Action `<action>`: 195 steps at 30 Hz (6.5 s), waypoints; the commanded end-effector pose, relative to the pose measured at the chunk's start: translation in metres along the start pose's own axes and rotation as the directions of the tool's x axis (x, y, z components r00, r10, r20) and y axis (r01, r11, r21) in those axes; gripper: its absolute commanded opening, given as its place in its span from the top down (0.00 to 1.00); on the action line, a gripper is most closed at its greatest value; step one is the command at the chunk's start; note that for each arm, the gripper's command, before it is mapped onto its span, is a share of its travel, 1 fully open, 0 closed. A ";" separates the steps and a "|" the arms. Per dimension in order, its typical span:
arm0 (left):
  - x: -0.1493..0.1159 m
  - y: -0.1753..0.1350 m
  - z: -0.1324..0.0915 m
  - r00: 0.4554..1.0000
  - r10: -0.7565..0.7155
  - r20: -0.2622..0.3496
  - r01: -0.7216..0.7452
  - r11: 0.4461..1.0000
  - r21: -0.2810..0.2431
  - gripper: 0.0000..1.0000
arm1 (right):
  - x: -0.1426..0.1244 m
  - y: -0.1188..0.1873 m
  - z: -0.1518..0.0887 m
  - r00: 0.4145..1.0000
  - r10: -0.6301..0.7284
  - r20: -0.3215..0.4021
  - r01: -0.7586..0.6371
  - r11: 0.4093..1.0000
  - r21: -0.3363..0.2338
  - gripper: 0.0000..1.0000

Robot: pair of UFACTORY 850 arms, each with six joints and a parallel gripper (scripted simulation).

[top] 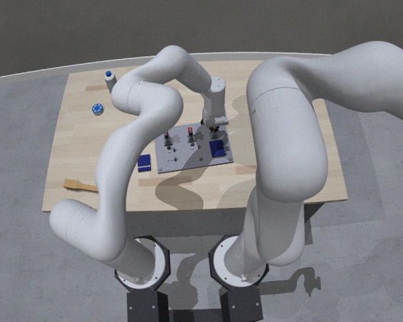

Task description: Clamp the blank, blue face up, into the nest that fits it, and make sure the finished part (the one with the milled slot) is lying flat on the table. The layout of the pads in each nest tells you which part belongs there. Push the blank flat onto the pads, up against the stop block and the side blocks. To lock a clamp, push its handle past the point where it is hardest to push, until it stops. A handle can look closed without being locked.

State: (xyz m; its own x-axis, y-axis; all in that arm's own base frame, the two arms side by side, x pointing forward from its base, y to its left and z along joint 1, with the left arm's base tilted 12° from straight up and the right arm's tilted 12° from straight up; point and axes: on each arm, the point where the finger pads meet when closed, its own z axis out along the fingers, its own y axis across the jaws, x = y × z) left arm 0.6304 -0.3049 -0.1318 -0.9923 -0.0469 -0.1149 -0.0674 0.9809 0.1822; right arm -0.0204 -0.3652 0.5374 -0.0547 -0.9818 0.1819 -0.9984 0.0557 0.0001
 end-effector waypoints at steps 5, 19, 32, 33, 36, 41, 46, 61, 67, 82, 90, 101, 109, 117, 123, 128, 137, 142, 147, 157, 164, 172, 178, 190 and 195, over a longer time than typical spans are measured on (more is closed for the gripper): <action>-0.001 -0.001 -0.002 1.000 0.000 0.002 0.000 1.000 0.001 1.00 | 0.000 0.000 -0.001 1.000 0.000 -0.002 0.000 1.000 0.000 0.00; -0.001 -0.001 -0.002 1.000 0.000 0.002 0.000 1.000 0.001 1.00 | 0.000 0.000 -0.001 1.000 0.000 -0.002 0.000 1.000 0.000 0.00; -0.002 -0.001 -0.002 1.000 0.000 0.002 0.000 1.000 0.001 1.00 | 0.000 0.000 -0.001 1.000 0.000 -0.002 0.000 1.000 0.000 0.00; -0.002 -0.001 -0.002 1.000 0.000 0.002 0.000 1.000 0.001 1.00 | 0.000 0.000 -0.001 1.000 0.000 -0.002 0.000 1.000 0.000 0.00; -0.002 -0.001 -0.002 1.000 0.000 0.002 0.000 1.000 0.001 1.00 | 0.000 0.000 -0.001 1.000 0.000 -0.002 0.000 1.000 0.000 0.00; -0.004 -0.001 -0.002 1.000 0.000 0.002 0.000 1.000 0.001 1.00 | 0.000 0.000 -0.001 1.000 0.000 -0.002 0.000 1.000 0.000 0.00; -0.005 -0.001 -0.002 1.000 0.000 0.002 0.000 1.000 0.001 1.00 | 0.000 0.000 -0.001 1.000 0.000 -0.002 0.000 1.000 0.000 0.00; -0.013 -0.001 -0.002 1.000 0.000 0.002 0.000 1.000 0.001 1.00 | 0.000 0.000 -0.001 1.000 0.000 -0.002 0.000 1.000 0.000 0.00; -0.017 -0.001 -0.001 1.000 0.000 0.002 0.000 1.000 0.001 1.00 | 0.000 0.000 -0.001 1.000 0.000 -0.002 0.000 1.000 0.000 0.00; -0.027 -0.001 0.003 1.000 0.000 0.002 0.000 1.000 0.001 1.00 | 0.000 0.000 -0.001 1.000 0.000 -0.002 0.000 1.000 0.000 0.00; -0.032 -0.001 0.005 1.000 0.000 0.002 0.000 1.000 0.001 1.00 | 0.000 0.000 -0.001 1.000 0.000 -0.002 0.000 1.000 0.000 0.00; -0.039 -0.001 0.011 1.000 0.000 0.002 0.000 1.000 0.001 1.00 | 0.000 0.000 -0.001 1.000 0.000 -0.002 0.000 1.000 0.000 0.00; -0.042 -0.001 0.014 1.000 0.000 0.002 0.000 1.000 0.001 1.00 | 0.000 0.000 -0.001 1.000 0.000 -0.002 0.000 1.000 0.000 0.00; -0.046 -0.001 0.019 1.000 0.000 0.002 0.000 1.000 0.001 1.00 | 0.000 0.000 -0.001 1.000 0.000 -0.002 0.000 1.000 0.000 0.00; -0.047 -0.001 0.021 1.000 0.000 0.002 0.000 1.000 0.001 1.00 | 0.000 0.000 -0.001 1.000 0.000 -0.002 0.000 1.000 0.000 0.00; -0.048 -0.001 0.023 1.000 0.000 0.002 0.000 1.000 0.001 1.00 | 0.000 0.000 -0.001 1.000 0.000 -0.002 0.000 1.000 0.000 0.00; -0.050 -0.001 0.027 1.000 0.000 0.002 0.000 1.000 0.001 1.00 | 0.000 0.000 -0.001 1.000 0.000 -0.002 0.000 1.000 0.000 0.00; -0.050 -0.001 0.028 1.000 0.000 0.002 0.000 1.000 0.001 1.00 | 0.000 0.000 -0.001 1.000 0.000 -0.002 0.000 1.000 0.000 0.00; -0.051 -0.001 0.029 1.000 0.000 0.002 0.000 1.000 0.001 1.00 | 0.000 0.000 -0.001 1.000 0.000 -0.002 0.000 1.000 0.000 0.00; -0.051 -0.001 0.030 1.000 0.000 0.002 0.000 1.000 0.001 1.00 | 0.000 0.000 -0.001 1.000 0.000 -0.002 0.000 1.000 0.000 0.00; -0.051 -0.001 0.030 1.000 0.000 0.002 0.000 1.000 0.001 1.00 | 0.000 0.000 -0.001 1.000 0.000 -0.002 0.000 1.000 0.000 0.00; -0.051 -0.001 0.030 1.000 0.000 0.002 0.000 1.000 0.001 1.00 | 0.000 0.000 -0.001 1.000 0.000 -0.002 0.000 1.000 0.000 0.00; -0.051 -0.001 0.030 1.000 0.000 0.002 0.000 1.000 0.001 1.00 | 0.000 0.000 -0.001 1.000 0.000 -0.002 0.000 1.000 0.000 0.00; -0.052 -0.001 0.032 1.000 0.000 0.002 0.000 1.000 0.001 1.00 | 0.000 0.000 -0.001 1.000 0.000 -0.002 0.000 1.000 0.000 0.00; -0.053 -0.001 0.034 1.000 0.000 0.002 0.000 1.000 0.001 1.00 | 0.000 0.000 -0.001 1.000 0.000 -0.002 0.000 1.000 0.000 0.00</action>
State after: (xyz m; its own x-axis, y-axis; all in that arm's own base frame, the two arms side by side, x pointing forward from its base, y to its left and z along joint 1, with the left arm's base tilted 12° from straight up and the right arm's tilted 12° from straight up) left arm 0.6843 -0.2962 -0.1588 -0.9923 -0.0470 -0.1146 -0.0676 0.9808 0.1831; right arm -0.0204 -0.3652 0.5374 -0.0547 -0.9818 0.1819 -0.9984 0.0557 0.0001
